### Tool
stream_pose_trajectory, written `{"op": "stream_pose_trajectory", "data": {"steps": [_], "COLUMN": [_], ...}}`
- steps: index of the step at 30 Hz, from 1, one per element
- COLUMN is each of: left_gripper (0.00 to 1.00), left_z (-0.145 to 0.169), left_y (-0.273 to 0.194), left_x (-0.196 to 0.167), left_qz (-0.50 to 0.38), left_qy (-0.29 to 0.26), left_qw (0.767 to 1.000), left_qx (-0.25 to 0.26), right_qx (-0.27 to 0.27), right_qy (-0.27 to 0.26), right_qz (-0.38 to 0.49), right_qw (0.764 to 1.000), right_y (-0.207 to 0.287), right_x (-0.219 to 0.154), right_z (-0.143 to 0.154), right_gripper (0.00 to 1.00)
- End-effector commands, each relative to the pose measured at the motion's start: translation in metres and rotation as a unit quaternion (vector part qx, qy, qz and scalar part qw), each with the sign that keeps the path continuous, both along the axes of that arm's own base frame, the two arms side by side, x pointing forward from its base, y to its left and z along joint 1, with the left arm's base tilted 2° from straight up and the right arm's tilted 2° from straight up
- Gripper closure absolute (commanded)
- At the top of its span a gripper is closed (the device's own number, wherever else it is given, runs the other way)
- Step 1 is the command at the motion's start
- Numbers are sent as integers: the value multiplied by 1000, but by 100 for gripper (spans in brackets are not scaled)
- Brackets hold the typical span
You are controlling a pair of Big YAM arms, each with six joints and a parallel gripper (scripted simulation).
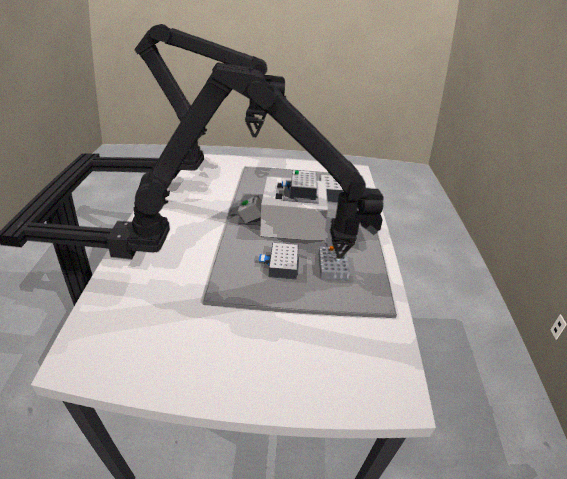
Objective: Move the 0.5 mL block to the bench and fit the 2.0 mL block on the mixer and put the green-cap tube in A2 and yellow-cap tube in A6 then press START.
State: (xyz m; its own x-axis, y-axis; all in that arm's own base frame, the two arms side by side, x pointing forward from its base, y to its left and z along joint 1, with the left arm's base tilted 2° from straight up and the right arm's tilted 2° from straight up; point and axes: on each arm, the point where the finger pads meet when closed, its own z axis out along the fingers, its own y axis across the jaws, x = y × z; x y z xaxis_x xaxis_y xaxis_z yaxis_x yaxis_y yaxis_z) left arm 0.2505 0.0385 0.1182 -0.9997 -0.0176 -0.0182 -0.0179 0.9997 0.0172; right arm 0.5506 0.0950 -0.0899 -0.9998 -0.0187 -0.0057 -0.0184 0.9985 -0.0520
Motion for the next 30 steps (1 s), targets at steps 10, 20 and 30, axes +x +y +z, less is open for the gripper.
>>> {"op": "stream_pose_trajectory", "data": {"steps": [10,20,30], "left_gripper": [0,0,0], "left_z": [13,25,28], "left_y": [1,3,3], "left_x": [13,23,26], "left_qz": [2,2,2], "left_qy": [-21,-36,-40], "left_qw": [1000,999,999], "left_qx": [4,6,6], "right_qx": [6,6,4], "right_qy": [-28,-33,-23], "right_qz": [-1,-1,-1], "right_qw": [1000,999,1000], "right_y": [2,3,2], "right_x": [24,26,22], "right_z": [25,25,3], "right_gripper": [64,64,64]}}
